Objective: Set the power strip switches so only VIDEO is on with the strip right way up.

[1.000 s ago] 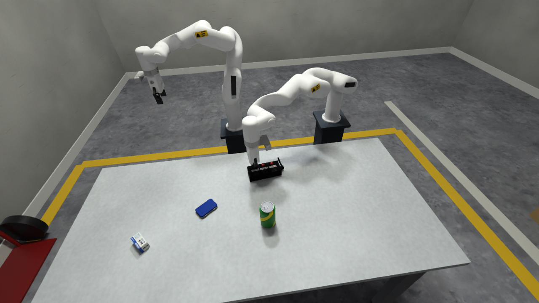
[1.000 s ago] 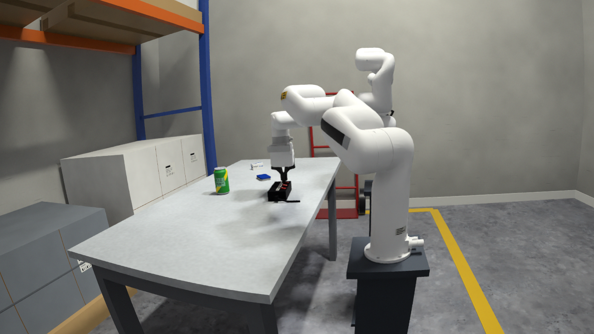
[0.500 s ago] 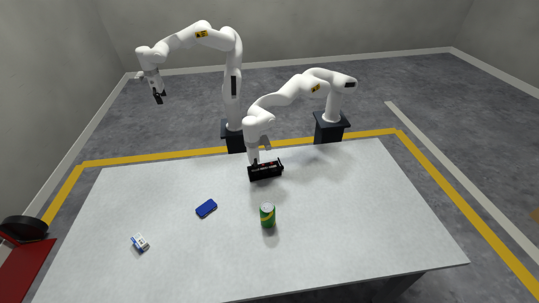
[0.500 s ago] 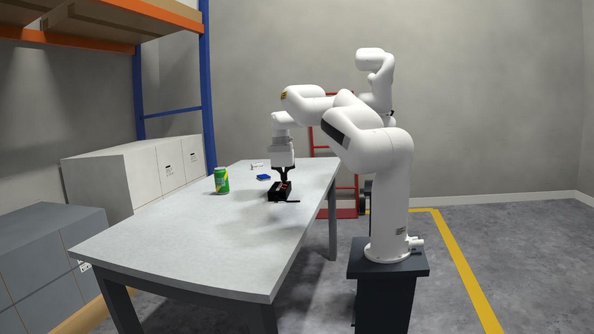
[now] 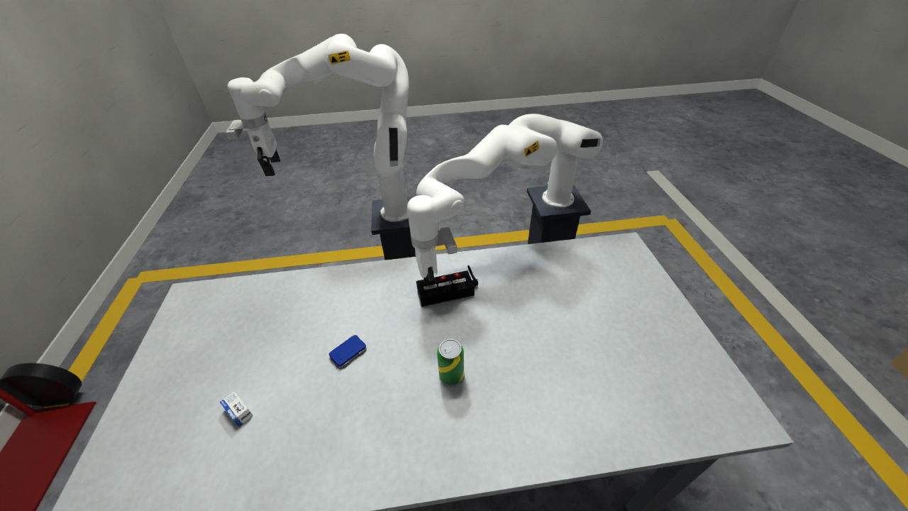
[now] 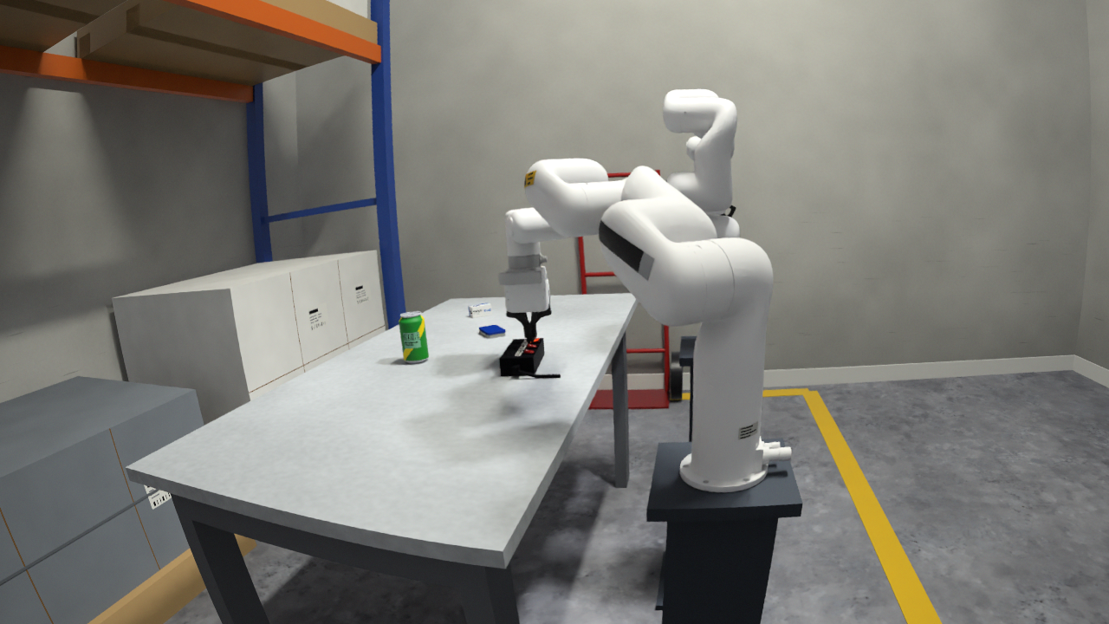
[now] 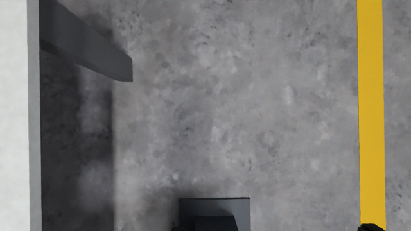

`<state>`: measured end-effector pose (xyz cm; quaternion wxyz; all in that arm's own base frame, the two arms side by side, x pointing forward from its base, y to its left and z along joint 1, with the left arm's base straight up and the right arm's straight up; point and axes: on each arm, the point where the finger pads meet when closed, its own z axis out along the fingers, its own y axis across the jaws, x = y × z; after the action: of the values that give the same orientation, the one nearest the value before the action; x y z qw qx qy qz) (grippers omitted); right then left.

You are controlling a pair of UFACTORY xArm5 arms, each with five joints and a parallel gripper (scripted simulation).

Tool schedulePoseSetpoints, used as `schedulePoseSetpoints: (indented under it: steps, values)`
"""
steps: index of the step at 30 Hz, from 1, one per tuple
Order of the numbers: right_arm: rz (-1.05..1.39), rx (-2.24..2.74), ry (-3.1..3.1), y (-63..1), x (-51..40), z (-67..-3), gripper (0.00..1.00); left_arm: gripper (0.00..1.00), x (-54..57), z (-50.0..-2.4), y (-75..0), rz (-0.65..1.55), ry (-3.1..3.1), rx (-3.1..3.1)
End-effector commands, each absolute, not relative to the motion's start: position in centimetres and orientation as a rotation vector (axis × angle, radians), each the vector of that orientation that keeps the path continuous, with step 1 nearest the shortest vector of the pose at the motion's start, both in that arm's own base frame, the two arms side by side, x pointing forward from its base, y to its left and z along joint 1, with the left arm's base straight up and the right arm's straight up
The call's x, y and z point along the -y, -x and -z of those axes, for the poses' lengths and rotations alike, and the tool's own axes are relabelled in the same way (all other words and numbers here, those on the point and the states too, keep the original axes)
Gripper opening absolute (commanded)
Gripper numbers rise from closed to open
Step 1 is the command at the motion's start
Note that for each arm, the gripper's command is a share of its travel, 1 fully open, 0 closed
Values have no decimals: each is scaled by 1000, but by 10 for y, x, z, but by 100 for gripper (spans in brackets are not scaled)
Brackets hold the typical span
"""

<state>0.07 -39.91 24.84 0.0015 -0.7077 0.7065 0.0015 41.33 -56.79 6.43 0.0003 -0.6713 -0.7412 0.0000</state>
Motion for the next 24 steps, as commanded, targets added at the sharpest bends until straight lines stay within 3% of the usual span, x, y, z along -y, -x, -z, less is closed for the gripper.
schedulePoseSetpoints:
  steps: [1, 24]
  values:
    - [0, -2219, 2223, -1, 400, -250, 100, 0, 569, -69, -414, -2, 2112, 2333]
    - [0, -2219, 2223, -1, 400, -250, 100, 0, 569, -105, -414, -2, 2112, 2333]
